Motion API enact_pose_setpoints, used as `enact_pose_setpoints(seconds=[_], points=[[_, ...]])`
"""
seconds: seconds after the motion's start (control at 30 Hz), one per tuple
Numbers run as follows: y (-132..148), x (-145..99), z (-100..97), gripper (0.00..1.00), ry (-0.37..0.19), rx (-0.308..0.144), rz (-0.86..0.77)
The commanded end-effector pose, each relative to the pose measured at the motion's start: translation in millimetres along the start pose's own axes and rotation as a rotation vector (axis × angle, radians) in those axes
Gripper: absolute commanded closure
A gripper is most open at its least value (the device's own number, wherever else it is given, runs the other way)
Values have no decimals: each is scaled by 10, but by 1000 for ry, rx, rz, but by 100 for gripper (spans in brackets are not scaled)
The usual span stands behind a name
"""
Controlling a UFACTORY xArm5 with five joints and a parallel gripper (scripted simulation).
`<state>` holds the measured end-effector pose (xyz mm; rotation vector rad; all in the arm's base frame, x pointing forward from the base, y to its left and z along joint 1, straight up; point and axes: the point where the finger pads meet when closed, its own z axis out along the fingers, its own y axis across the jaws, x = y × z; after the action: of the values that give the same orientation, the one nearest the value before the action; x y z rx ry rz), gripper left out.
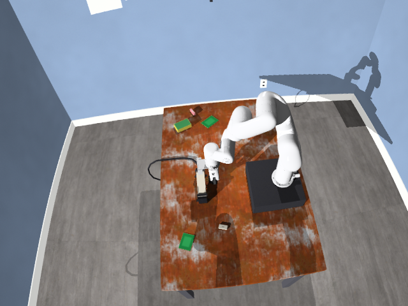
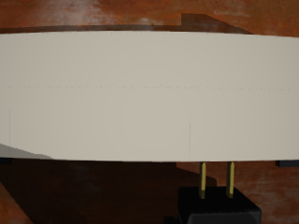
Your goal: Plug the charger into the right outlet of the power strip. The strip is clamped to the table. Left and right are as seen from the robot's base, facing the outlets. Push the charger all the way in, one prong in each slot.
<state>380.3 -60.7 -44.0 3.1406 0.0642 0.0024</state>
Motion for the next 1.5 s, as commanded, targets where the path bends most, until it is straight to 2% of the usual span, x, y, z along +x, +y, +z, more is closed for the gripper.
enact_pose_setpoints(seconds=[0.0,1.47], points=[[3,13,-9,100,3,-1,0],[2,70,-10,100,3,-1,0]])
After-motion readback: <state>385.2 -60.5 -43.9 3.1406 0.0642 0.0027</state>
